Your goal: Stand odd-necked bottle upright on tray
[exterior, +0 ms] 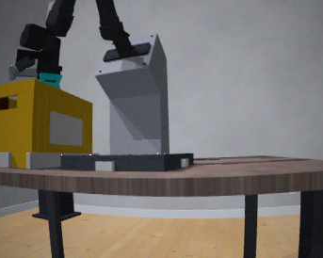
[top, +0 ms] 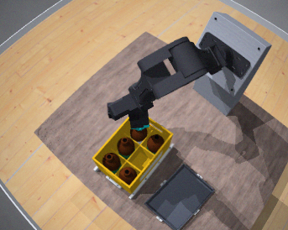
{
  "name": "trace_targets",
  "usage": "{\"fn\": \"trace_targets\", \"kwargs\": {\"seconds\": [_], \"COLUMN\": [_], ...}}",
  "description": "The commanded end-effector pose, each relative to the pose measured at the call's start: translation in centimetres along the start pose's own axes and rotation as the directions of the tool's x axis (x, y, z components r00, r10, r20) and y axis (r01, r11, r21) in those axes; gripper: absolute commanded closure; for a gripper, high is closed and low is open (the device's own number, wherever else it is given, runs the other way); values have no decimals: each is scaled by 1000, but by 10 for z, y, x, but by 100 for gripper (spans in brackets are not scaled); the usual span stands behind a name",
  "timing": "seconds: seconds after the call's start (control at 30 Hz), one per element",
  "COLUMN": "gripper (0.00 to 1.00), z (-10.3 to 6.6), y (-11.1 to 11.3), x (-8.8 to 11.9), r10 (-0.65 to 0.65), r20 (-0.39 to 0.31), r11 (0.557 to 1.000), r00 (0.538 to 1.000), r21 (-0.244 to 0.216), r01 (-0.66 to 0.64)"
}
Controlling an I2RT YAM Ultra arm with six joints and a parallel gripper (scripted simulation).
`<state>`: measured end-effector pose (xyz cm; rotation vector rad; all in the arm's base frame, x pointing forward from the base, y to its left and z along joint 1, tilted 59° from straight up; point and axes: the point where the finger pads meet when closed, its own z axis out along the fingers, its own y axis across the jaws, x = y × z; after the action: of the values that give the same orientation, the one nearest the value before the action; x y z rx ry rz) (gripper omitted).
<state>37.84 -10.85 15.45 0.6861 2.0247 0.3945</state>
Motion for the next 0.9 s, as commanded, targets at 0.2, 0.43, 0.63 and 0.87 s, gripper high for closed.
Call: {"fn": "trace_targets", "kwargs": {"seconds": [0.2, 0.43, 0.63, 0.87], "gripper": [39, 39, 39, 39], "z": [0, -2, -4, -4], "y": [0, 3, 5, 5], "x": [-10, -14, -17, -17], "r10": [7, 2, -2, -2], "r20": [9, 19, 29, 29], "r11": [1000, 1000, 1000, 1000], "r00": [1000, 1000, 1000, 1000], "r21": [6, 1, -3, -3], "r01": [-7, -3, 2, 2]}}
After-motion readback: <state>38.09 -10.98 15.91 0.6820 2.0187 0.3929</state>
